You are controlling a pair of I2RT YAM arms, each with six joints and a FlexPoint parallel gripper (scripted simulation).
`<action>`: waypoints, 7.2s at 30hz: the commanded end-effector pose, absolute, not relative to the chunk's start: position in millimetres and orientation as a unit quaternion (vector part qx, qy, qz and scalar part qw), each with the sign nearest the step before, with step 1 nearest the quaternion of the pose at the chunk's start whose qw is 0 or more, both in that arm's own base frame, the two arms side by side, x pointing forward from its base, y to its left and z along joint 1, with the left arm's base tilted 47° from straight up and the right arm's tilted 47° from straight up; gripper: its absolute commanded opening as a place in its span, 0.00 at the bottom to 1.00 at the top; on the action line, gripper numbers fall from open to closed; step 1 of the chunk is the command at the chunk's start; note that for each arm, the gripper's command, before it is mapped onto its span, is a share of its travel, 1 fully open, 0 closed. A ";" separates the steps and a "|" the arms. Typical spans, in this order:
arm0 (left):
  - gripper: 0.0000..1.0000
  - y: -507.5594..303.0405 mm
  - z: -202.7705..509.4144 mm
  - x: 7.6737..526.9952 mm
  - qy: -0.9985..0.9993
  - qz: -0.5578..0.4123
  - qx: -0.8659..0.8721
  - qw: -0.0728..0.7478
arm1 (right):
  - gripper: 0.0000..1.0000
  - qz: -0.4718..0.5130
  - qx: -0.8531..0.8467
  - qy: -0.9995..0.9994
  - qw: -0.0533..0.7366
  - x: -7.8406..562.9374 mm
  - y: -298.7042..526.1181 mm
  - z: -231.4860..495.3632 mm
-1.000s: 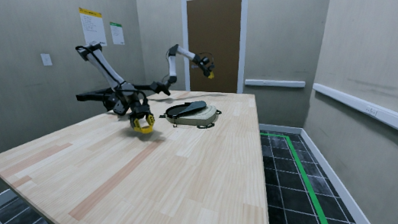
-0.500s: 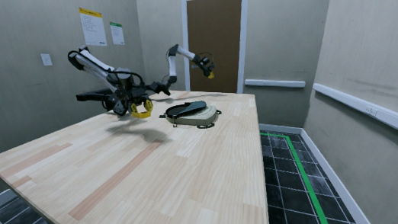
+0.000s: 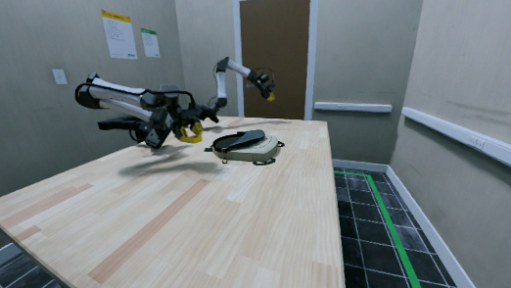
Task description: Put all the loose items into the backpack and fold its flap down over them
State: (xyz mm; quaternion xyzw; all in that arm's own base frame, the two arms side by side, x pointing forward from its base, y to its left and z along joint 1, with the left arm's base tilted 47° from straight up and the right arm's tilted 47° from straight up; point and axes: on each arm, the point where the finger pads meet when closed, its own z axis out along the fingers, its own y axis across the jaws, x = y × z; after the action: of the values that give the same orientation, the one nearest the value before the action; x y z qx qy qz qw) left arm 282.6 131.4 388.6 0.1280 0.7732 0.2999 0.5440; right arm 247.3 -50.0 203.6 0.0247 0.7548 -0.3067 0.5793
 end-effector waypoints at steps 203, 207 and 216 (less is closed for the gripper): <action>0.90 129.4 394.5 281.0 0.768 0.304 0.130 0.549 | 0.45 -0.315 -0.173 0.793 0.492 363.5 104.2 -10.6; 0.90 129.4 394.5 281.0 0.768 0.304 0.130 0.549 | 0.45 -0.315 -0.172 0.793 0.493 363.3 104.0 -10.0; 0.90 129.4 394.5 281.0 0.768 0.304 0.130 0.549 | 0.45 -0.314 -0.171 0.792 0.495 362.9 103.4 -8.2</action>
State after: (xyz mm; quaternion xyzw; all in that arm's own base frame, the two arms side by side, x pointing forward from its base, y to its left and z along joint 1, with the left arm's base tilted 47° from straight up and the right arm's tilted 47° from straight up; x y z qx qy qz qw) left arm 282.6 131.4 388.6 0.1280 0.7732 0.2999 0.5440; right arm 364.2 117.2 -11.0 -0.1809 0.7899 -0.2980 0.5045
